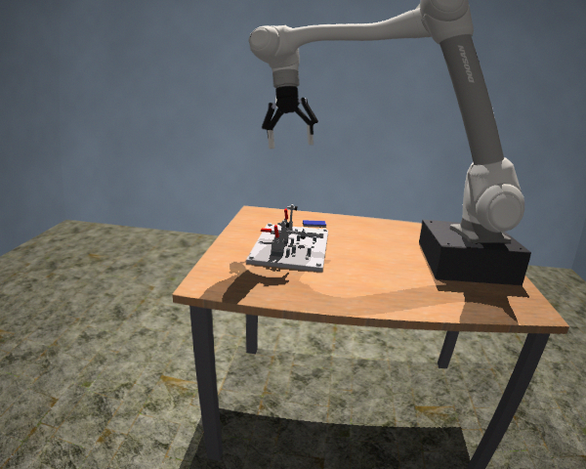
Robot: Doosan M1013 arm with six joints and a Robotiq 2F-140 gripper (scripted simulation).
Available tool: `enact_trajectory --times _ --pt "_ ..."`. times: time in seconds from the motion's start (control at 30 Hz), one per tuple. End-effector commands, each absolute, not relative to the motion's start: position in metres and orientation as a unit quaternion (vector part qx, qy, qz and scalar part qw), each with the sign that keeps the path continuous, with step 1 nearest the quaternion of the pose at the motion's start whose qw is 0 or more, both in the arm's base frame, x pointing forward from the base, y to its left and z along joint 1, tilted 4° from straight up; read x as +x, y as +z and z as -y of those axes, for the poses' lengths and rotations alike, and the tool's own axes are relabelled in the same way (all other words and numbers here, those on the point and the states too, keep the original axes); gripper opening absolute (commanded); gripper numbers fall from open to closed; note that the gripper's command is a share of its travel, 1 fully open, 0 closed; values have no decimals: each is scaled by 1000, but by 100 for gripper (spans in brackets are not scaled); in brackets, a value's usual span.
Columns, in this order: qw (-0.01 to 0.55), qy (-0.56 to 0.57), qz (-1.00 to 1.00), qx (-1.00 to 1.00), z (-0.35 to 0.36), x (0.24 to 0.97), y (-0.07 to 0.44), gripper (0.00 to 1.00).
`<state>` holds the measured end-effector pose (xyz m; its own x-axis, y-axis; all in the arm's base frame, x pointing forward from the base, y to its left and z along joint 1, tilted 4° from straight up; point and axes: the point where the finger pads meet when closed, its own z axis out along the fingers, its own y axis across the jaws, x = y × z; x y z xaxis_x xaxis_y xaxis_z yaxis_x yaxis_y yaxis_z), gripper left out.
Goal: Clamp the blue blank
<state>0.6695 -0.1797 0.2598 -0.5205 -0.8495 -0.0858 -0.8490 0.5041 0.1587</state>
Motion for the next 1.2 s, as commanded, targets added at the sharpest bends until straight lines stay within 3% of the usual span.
enact_trajectory --times 0.0,1.17 --pt "-2 -88 859 504 181 668 258 100" --pt "-5 -22 519 854 204 625 186 100"
